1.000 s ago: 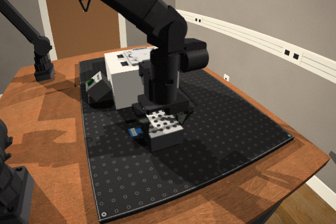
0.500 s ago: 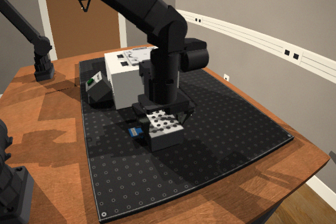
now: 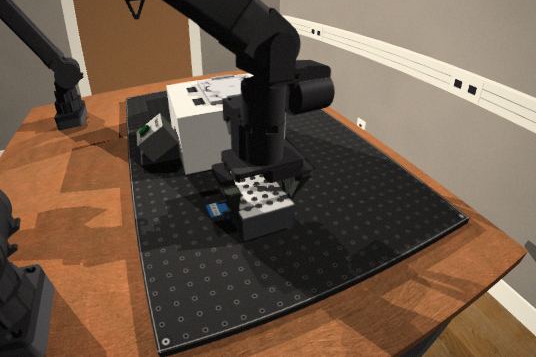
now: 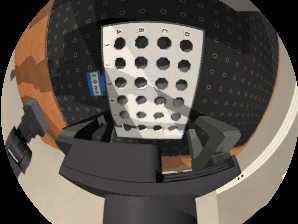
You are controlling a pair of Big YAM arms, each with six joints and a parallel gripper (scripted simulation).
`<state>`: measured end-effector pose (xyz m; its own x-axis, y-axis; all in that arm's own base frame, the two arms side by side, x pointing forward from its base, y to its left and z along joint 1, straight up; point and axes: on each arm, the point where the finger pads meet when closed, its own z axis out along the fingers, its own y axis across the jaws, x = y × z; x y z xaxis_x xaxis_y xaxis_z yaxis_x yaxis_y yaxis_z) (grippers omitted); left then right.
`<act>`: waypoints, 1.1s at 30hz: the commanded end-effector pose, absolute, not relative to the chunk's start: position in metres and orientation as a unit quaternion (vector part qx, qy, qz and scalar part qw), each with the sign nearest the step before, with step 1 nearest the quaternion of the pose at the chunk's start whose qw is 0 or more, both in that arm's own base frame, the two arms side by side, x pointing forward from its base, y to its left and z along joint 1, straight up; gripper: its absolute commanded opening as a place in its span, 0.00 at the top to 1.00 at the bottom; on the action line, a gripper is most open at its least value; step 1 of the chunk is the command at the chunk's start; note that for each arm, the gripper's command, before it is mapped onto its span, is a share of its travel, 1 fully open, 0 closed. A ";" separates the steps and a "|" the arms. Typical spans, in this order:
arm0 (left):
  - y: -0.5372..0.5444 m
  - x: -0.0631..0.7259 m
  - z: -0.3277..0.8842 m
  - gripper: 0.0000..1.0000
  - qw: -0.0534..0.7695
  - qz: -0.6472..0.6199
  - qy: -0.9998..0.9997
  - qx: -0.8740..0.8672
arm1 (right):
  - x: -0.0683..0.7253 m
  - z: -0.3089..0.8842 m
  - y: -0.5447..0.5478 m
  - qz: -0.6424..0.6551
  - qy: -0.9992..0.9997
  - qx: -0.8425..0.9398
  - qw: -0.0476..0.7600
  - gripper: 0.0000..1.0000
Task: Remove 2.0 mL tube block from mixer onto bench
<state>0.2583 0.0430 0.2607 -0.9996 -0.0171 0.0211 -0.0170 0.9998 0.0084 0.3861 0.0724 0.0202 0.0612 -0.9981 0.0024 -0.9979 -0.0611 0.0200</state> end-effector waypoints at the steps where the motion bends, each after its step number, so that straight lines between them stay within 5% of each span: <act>1: 0.044 0.270 0.279 1.00 -0.008 -0.006 -1.000 0.006 | 0.410 0.053 0.077 0.015 -0.689 0.724 -0.028 1.00; 33: 0.043 0.260 0.261 1.00 0.016 -0.003 -1.000 0.005 | 0.428 0.054 0.080 0.024 -0.688 0.724 -0.039 1.00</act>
